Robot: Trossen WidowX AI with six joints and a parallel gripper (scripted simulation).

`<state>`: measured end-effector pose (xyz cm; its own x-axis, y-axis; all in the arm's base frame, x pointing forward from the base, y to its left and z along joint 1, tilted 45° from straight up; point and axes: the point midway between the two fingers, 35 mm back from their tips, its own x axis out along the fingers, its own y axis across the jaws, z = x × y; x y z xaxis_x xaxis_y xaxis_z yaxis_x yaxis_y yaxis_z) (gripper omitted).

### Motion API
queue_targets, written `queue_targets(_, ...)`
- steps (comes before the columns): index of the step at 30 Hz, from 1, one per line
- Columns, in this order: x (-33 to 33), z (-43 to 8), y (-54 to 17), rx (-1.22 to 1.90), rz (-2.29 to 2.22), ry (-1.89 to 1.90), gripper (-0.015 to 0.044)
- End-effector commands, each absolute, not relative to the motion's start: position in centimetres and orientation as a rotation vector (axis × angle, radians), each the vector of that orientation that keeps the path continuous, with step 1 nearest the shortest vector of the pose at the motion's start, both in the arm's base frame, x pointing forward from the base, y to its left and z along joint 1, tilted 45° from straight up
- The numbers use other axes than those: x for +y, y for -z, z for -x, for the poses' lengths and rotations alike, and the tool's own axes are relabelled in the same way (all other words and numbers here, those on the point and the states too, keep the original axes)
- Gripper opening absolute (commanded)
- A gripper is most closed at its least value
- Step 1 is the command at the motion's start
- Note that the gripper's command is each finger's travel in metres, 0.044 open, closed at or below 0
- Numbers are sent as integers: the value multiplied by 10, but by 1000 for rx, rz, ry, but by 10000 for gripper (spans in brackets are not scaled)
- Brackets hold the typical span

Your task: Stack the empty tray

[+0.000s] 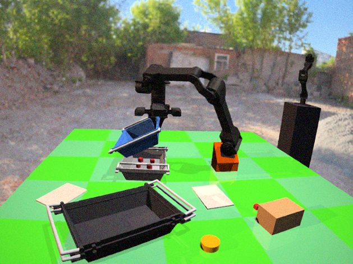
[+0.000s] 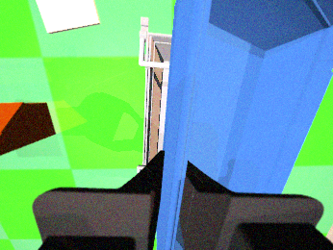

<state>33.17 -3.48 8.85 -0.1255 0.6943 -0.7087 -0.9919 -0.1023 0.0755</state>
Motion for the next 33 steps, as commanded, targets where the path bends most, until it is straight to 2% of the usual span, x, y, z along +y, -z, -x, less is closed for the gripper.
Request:
queue_targets(1, -36, -334, -90, 647, 616, -1575, 0)
queue_targets(33, -13, -322, -65, 651, 615, -1579, 0)
